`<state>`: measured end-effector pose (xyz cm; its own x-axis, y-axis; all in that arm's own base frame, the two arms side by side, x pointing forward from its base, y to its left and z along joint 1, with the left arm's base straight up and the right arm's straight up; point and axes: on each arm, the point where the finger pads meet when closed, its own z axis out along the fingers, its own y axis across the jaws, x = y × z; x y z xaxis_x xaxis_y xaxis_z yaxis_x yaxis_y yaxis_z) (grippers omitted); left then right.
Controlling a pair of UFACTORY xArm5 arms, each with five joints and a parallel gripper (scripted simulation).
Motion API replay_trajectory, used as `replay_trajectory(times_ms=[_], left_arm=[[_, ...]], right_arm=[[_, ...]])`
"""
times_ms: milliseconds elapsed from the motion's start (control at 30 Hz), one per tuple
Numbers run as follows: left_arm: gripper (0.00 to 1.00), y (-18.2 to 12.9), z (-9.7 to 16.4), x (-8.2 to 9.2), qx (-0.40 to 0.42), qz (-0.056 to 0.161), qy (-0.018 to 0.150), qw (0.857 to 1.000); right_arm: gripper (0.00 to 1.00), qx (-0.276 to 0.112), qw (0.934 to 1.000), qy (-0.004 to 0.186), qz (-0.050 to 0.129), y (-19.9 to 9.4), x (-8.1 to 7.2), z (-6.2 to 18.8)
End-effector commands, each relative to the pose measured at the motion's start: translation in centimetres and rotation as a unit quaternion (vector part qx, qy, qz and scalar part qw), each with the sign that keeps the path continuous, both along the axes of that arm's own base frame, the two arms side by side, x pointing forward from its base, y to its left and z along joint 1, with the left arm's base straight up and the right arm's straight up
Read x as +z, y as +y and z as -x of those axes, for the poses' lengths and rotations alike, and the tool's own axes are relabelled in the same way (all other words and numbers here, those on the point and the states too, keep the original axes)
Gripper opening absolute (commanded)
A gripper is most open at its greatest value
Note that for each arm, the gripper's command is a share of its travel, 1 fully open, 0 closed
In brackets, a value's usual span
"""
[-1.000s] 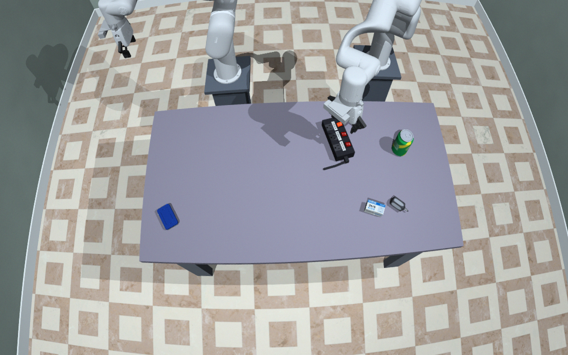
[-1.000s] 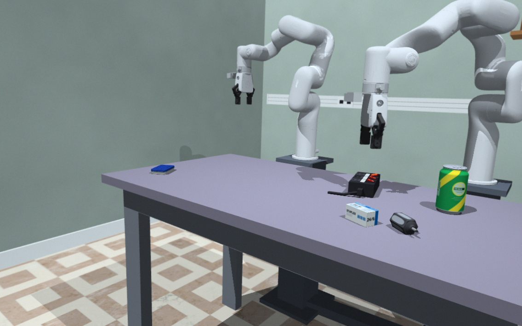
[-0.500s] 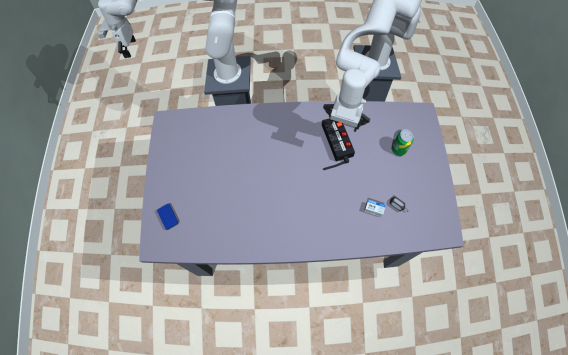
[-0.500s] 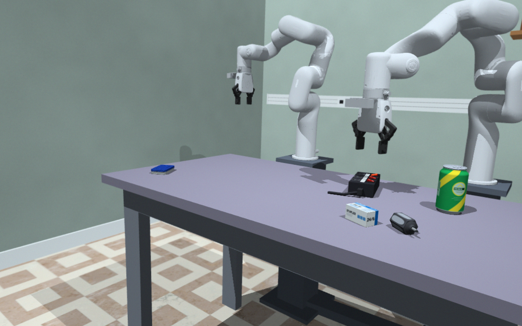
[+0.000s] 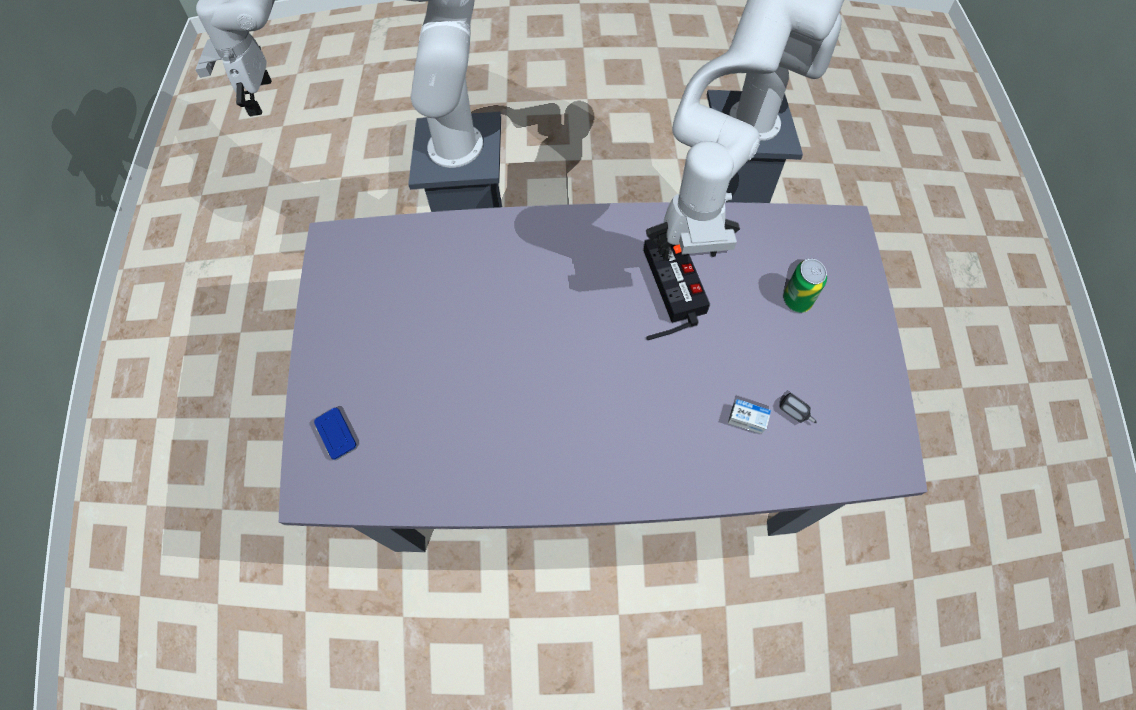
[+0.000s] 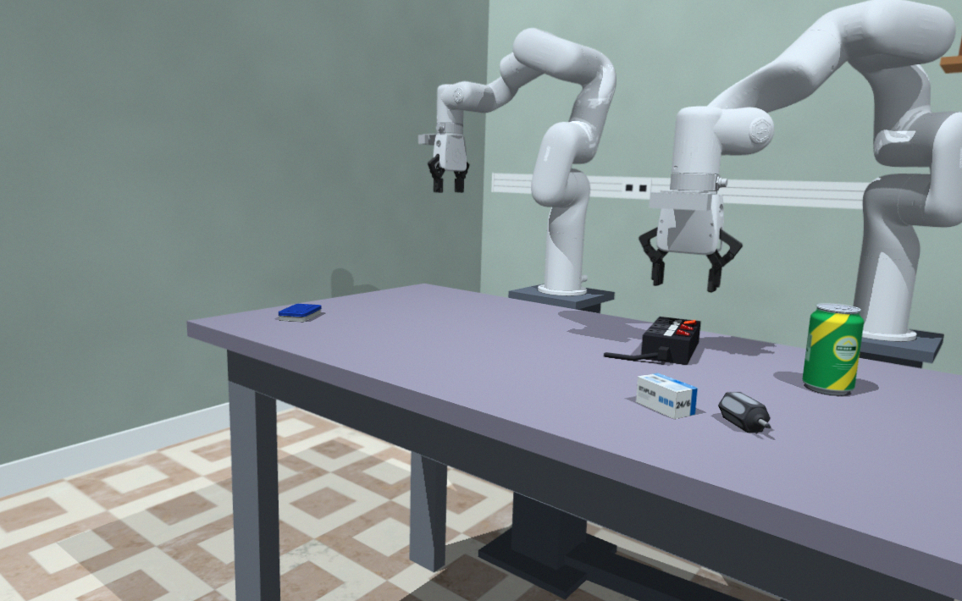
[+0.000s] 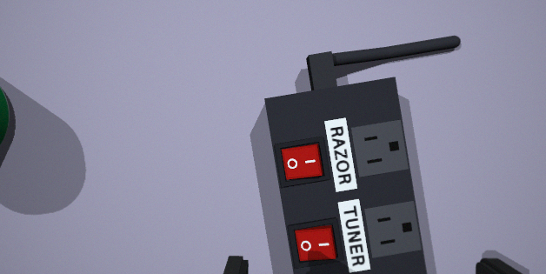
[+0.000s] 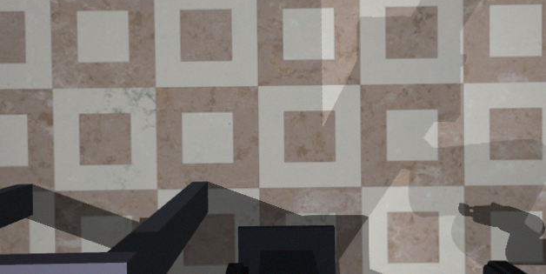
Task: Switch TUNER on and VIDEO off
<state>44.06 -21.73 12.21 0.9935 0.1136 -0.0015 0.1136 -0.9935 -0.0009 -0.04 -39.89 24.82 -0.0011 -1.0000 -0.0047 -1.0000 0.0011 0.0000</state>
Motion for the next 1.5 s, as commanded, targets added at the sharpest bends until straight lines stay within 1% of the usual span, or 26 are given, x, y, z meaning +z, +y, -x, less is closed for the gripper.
replay_trajectory(times_ms=[0,167,200,1000,1467], left_arm=[[1.00,0.02,0.00,-0.30,0.070,0.001,-0.003,0.998],[1.00,0.04,0.02,-0.37,0.081,0.001,-0.003,0.997],[0.00,0.04,0.02,-0.37,0.081,0.001,-0.003,0.997],[0.00,0.04,0.02,-0.41,0.081,0.001,-0.003,0.997],[0.00,0.02,0.03,-1.08,0.088,0.001,-0.003,0.996]], right_arm=[[1.00,0.000,1.0000,0.000,0.002,-0.11,0.18,0.00],[1.00,0.000,1.0000,0.000,0.002,-0.11,0.18,0.00],[1.00,0.000,1.0000,0.000,0.002,-0.11,0.18,0.00],[1.00,0.000,1.0000,0.000,0.002,-0.11,0.18,0.00],[1.00,0.000,1.0000,0.000,0.002,-0.11,0.18,0.00]])
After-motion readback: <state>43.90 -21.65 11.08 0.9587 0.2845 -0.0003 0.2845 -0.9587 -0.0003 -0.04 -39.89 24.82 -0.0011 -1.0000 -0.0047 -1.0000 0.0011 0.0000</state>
